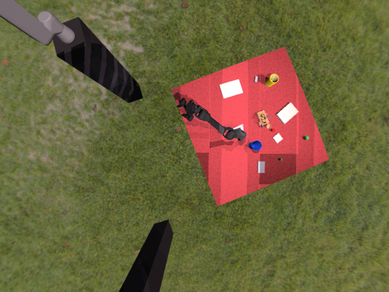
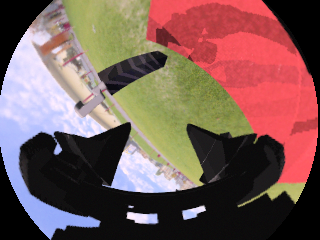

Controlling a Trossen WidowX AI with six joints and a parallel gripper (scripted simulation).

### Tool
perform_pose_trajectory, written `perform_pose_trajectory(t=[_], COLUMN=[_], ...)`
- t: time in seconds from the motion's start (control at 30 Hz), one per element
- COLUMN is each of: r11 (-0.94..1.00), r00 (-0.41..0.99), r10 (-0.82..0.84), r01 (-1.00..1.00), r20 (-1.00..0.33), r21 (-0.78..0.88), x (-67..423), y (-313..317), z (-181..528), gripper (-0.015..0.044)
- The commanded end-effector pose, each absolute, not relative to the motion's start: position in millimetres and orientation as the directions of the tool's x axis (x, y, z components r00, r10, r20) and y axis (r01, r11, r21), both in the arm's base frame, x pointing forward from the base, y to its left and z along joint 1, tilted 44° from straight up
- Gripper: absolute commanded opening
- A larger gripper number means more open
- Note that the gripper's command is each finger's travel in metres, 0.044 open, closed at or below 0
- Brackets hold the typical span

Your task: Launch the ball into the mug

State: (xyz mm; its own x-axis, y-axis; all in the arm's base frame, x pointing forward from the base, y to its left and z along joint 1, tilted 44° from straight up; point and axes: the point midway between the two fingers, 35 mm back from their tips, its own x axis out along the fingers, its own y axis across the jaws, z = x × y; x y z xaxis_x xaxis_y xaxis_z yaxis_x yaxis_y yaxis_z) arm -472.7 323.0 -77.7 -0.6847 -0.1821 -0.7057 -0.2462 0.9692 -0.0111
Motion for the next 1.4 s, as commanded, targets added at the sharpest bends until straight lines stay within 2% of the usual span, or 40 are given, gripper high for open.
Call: perform_pose_trajectory(t=[0.0,0.03,0.33,0.73,1.03,1.37], r11=[0.969,0.969,0.948,0.871,0.802,0.726], r00=[-0.684,-0.682,-0.629,-0.46,-0.294,-0.127], r10=[-0.181,-0.178,-0.103,0.055,0.105,0.091], r01=[-0.247,-0.248,-0.296,-0.412,-0.54,-0.67], r20=[-0.707,-0.709,-0.77,-0.886,-0.95,-0.988], r21=[-0.009,-0.004,0.115,0.267,0.256,0.153], x=[-472.0,-469.8,-412.8,-282.2,-172.3,-65.1], y=[323.6,325.4,366.1,439.2,465.5,464.8], z=[-77.7,-78.0,-83.6,-81.5,-77.1,-70.3], gripper=[0.0426,0.044,0.044,0.044,0.044,0.044])
